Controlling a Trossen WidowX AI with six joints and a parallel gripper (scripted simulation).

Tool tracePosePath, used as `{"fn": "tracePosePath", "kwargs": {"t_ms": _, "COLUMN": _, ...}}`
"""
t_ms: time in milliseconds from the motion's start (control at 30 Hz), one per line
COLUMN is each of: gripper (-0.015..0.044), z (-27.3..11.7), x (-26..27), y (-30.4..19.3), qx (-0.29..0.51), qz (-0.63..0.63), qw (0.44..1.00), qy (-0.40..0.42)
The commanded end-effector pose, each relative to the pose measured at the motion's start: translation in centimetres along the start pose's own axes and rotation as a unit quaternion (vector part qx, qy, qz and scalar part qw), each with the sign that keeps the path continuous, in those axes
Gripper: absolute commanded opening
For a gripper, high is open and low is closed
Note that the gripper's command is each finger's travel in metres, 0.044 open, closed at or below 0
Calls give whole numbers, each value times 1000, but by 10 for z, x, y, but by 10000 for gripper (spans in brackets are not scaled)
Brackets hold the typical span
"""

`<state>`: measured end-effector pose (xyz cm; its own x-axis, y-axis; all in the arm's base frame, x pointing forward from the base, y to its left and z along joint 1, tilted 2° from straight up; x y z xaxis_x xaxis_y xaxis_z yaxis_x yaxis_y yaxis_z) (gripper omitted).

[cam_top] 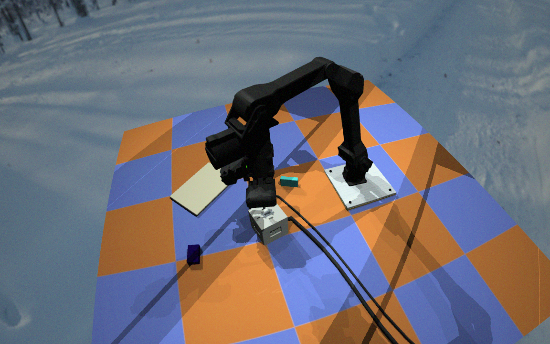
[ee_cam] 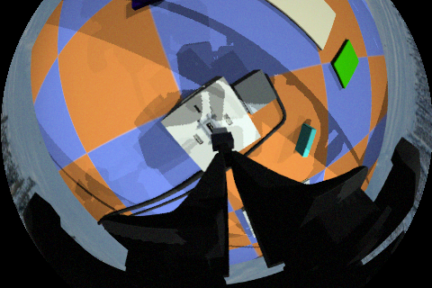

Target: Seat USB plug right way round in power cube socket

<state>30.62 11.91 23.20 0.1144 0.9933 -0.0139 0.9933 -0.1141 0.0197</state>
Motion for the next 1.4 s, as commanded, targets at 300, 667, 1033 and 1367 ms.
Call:
{"fn": "tracePosePath", "kwargs": {"t_ms": 300, "gripper": 0, "z": 0, "x": 0, "y": 0, "qx": -1, "qz": 181, "qw": 984, "qy": 0}}
{"fn": "tracePosePath", "kwargs": {"t_ms": 667, "gripper": 0, "z": 0, "x": 0, "y": 0, "qx": -1, "qz": 320, "qw": 947, "qy": 0}}
{"fn": "tracePosePath", "kwargs": {"t_ms": 1033, "gripper": 0, "z": 0, "x": 0, "y": 0, "qx": -1, "qz": 453, "qw": 892, "qy": 1}}
{"fn": "tracePosePath", "kwargs": {"t_ms": 1367, "gripper": 0, "z": 0, "x": 0, "y": 0, "qx": 0, "qz": 516, "qw": 856, "qy": 1}}
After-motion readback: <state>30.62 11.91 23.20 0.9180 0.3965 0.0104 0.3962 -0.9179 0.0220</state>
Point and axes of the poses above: the point midway between the two fingers, 35 mm back from their tips, its own z axis out along the fingers, its own x axis across the jaws, y = z × x, the point moved 7 cm from there along -z, back along the fingers, and after that the axes turned 3 degrees about -z, right-handed, at the moved point
